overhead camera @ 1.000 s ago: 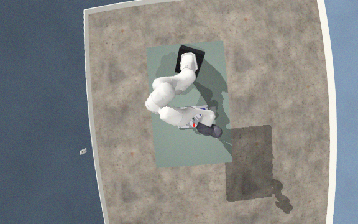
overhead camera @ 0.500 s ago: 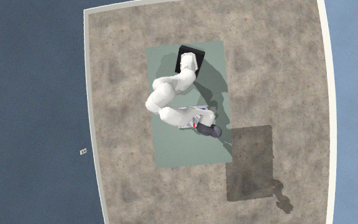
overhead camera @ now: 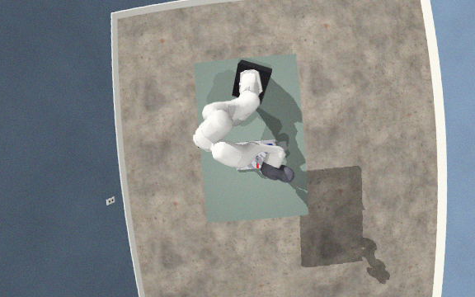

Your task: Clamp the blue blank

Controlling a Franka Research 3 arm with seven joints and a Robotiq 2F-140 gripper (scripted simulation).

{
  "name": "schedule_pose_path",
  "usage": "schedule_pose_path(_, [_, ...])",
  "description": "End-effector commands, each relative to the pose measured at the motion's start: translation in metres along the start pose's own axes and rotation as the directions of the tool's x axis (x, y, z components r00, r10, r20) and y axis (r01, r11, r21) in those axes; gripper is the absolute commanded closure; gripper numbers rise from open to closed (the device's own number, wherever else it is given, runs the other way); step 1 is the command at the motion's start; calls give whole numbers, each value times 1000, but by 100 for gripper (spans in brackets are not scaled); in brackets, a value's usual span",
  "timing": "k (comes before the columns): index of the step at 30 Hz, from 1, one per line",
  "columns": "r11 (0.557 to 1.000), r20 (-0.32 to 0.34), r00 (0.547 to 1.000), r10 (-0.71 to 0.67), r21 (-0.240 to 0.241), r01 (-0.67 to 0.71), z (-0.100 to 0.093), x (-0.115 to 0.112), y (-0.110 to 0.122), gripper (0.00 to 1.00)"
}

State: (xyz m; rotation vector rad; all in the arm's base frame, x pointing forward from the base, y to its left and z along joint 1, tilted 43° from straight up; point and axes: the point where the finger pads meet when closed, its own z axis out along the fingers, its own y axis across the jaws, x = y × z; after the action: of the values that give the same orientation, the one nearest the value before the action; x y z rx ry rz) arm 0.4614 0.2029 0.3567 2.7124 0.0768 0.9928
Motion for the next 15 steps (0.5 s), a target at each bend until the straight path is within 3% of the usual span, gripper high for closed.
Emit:
schedule_pose_path(1, [1000,-1,1000,-4,0,4,1,0,0,100])
schedule_pose_path(15, [1000,-1,1000,-4,0,4,3,0,0,100])
